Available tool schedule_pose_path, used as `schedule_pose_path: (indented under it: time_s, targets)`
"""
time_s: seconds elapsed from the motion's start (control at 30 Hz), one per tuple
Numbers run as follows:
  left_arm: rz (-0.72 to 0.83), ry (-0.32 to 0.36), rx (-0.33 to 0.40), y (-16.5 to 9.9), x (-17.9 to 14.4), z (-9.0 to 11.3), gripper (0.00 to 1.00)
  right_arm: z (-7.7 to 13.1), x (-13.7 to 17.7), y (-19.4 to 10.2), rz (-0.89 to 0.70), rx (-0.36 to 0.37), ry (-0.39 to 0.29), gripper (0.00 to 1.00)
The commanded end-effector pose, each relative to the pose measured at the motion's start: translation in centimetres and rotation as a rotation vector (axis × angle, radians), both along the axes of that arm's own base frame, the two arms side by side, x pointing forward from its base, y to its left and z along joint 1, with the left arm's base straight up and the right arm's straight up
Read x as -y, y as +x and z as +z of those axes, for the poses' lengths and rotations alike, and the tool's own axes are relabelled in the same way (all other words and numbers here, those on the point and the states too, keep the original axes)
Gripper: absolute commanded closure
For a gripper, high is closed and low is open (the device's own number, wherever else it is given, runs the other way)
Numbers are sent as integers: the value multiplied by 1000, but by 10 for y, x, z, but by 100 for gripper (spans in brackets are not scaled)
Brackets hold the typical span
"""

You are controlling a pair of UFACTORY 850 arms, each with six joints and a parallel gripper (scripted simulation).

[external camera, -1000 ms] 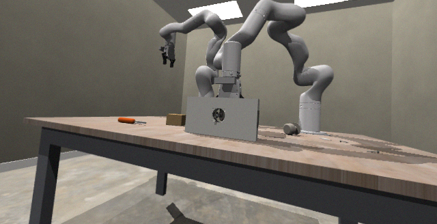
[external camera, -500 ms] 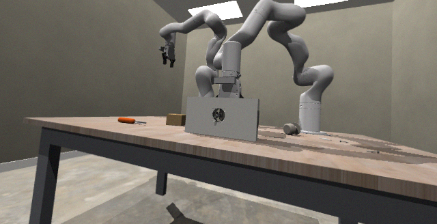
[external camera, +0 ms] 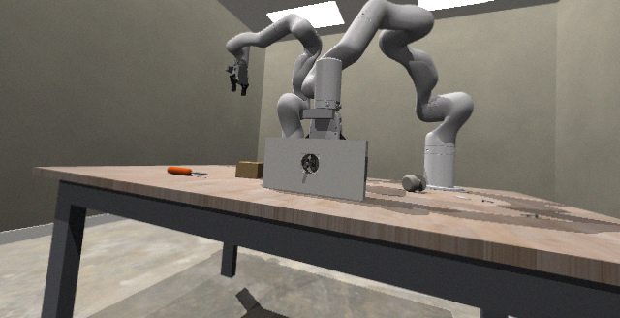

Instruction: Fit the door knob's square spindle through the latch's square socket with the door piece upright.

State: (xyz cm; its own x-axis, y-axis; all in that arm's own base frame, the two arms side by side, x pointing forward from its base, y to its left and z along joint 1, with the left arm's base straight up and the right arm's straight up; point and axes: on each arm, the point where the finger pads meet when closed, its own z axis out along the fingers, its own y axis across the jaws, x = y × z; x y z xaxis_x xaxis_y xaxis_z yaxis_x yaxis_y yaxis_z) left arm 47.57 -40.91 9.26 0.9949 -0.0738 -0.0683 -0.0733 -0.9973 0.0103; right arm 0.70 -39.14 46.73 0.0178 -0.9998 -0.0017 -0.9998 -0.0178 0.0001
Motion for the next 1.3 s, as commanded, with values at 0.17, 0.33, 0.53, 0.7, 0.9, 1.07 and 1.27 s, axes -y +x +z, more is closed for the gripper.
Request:
schedule_pose_path:
  time_s: [0.17, 0.33, 0.53, 0.7, 0.9, 1.07, 1.27]
  targets:
    - [0, -2, 2, 1, 1, 1, 39, 1, 0, 0, 0, 0, -2, 0]
    - [0, -2, 2, 2, 1, 1, 39, 1, 0, 0, 0, 0, -2, 0]
    - [0, -2, 2, 4, 1, 1, 39, 1, 0, 0, 0, 0, -2, 0]
    - [0, -2, 2, 6, 1, 1, 39, 1, 0, 0, 0, 0, -2, 0]
    - [0, -2, 2, 6, 1, 1, 39, 1, 0, 0, 0, 0, -2, 0]
    - [0, -2, 2, 6, 1, 1, 39, 1, 0, 0, 0, 0, -2, 0]
    - [0, -2, 2, 8, 1, 1, 39, 1, 0, 0, 0, 0, -2, 0]
